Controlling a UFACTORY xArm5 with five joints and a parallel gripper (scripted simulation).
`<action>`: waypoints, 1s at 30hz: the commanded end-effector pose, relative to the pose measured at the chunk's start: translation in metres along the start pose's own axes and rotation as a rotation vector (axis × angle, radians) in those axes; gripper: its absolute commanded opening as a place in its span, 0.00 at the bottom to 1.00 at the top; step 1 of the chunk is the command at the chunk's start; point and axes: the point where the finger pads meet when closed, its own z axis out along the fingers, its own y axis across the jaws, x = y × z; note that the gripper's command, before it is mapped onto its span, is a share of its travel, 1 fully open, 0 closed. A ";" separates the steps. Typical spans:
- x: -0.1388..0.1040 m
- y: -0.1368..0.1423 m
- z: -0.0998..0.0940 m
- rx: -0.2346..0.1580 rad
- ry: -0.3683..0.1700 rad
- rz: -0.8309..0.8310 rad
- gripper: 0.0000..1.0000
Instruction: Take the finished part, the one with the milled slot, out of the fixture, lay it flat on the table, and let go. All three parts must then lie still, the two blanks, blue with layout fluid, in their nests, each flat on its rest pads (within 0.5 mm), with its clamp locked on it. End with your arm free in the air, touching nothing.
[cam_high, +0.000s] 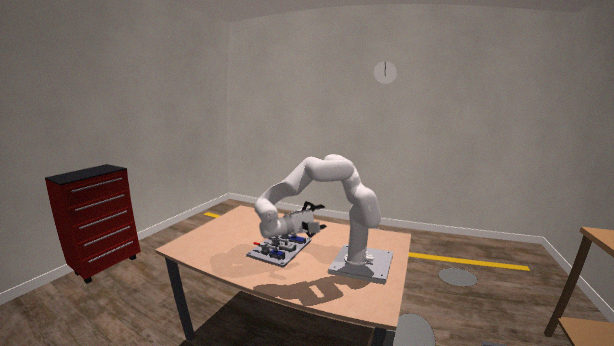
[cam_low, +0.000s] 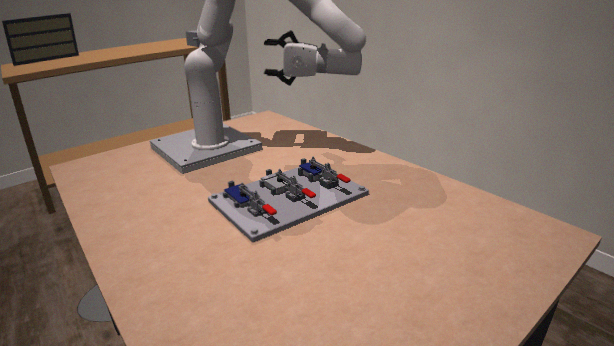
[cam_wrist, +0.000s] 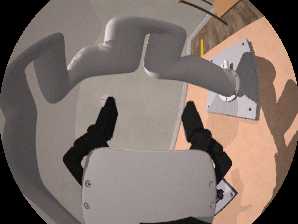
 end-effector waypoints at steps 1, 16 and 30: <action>0.000 -0.001 0.000 -0.002 0.000 0.000 1.00; 0.000 -0.001 0.000 -0.002 0.000 0.000 1.00; -0.018 -0.027 0.021 -0.236 0.061 -0.186 1.00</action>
